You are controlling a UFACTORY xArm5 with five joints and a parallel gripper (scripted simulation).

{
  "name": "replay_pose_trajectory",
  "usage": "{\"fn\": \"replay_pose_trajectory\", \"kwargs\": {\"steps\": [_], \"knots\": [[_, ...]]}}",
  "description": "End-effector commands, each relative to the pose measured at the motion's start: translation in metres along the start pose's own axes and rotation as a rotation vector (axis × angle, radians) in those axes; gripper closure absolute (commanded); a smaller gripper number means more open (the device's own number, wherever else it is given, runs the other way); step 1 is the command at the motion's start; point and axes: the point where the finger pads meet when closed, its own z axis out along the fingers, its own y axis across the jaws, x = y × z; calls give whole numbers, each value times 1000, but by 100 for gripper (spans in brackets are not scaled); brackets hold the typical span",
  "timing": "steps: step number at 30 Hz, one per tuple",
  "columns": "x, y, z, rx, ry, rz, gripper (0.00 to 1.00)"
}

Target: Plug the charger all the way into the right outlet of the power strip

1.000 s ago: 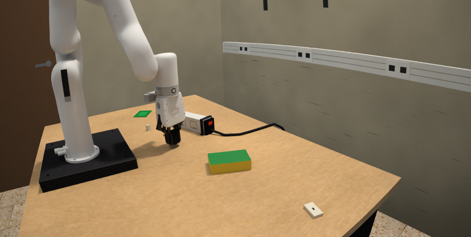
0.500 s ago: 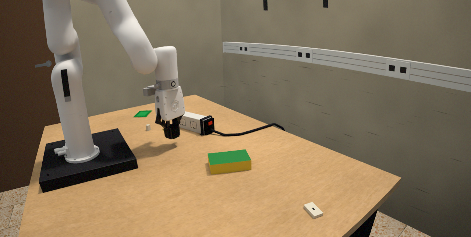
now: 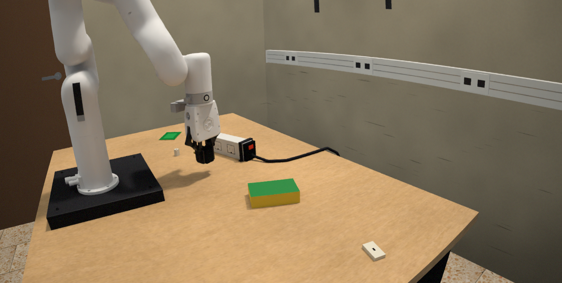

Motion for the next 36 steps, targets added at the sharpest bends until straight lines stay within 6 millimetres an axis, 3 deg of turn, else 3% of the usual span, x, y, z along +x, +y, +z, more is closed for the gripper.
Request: {"fn": "replay_pose_trajectory", "kwargs": {"steps": [1, 12, 25, 27, 28, 36], "knots": [[-1, 1, -1, -3, -2, 0, 100], [2, 6, -1, -3, -1, 168, 100], [19, 34, -1, -5, 1, 874, 100], [19, 34, -1, -5, 1, 874, 100], [21, 36, -1, -5, 1, 1023, 100], [30, 48, -1, -6, 3, 1417, 100]]}}
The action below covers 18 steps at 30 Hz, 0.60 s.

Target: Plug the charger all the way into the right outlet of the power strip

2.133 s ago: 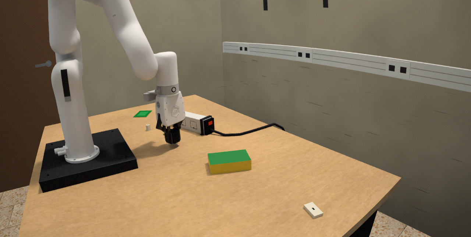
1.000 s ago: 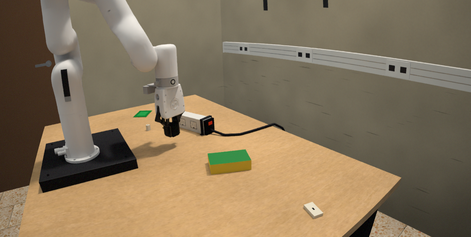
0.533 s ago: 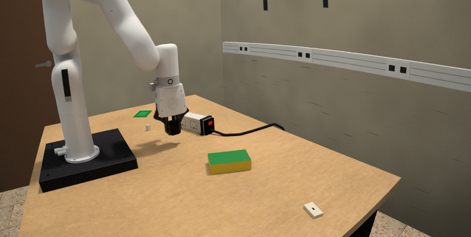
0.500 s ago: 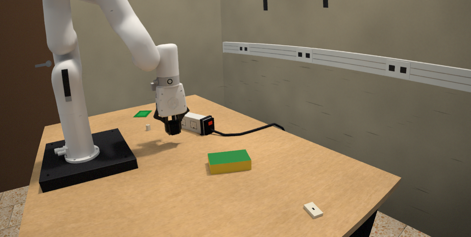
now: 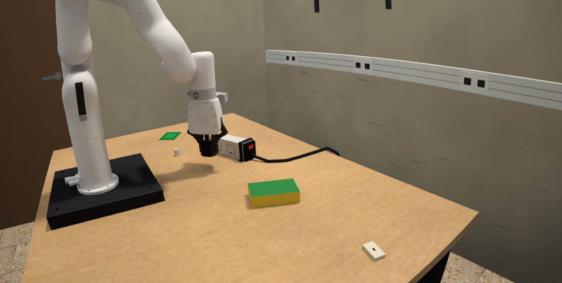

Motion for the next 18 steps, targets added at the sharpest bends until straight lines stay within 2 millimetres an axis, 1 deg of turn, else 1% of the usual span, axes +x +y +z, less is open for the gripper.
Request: {"fn": "replay_pose_trajectory", "kwargs": {"steps": [1, 4, 18], "knots": [[8, -1, -1, 0, 0, 279, 100], [10, -2, -1, 1, -1, 423, 100], [11, -2, 0, 1, -1, 437, 100]]}}
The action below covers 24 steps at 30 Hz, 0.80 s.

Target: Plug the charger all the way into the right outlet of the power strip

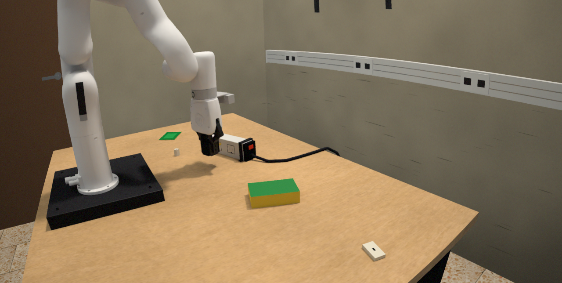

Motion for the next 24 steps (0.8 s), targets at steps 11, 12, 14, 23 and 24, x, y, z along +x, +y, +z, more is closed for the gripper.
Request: {"fn": "replay_pose_trajectory", "kwargs": {"steps": [11, 12, 14, 23, 24], "knots": [[1, 0, 4, -1, 3, 1, 100], [1, 0, 4, -1, 3, 1, 100], [1, 0, 6, -1, 3, 1, 100], [1, 0, 14, -1, 3, 1, 100], [1, 0, 14, -1, 3, 1, 100]]}}
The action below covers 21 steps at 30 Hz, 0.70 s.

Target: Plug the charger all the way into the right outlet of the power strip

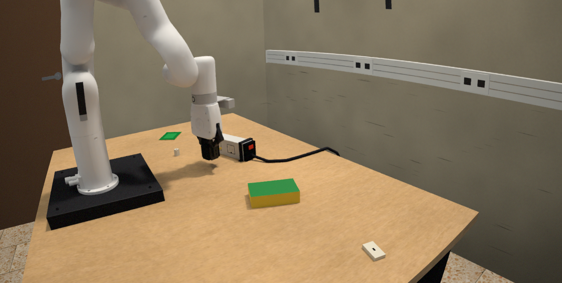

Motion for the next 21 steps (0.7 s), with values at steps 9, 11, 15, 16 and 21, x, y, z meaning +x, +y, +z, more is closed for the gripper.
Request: {"fn": "replay_pose_trajectory", "kwargs": {"steps": [9, 11, 15, 16, 21], "knots": [[2, 0, 9, -1, 4, 0, 100], [2, 0, 11, -1, 4, 0, 100], [2, 0, 14, -1, 4, 0, 100], [2, 0, 14, -1, 4, 0, 100], [2, 0, 17, -1, 4, 0, 100]]}}
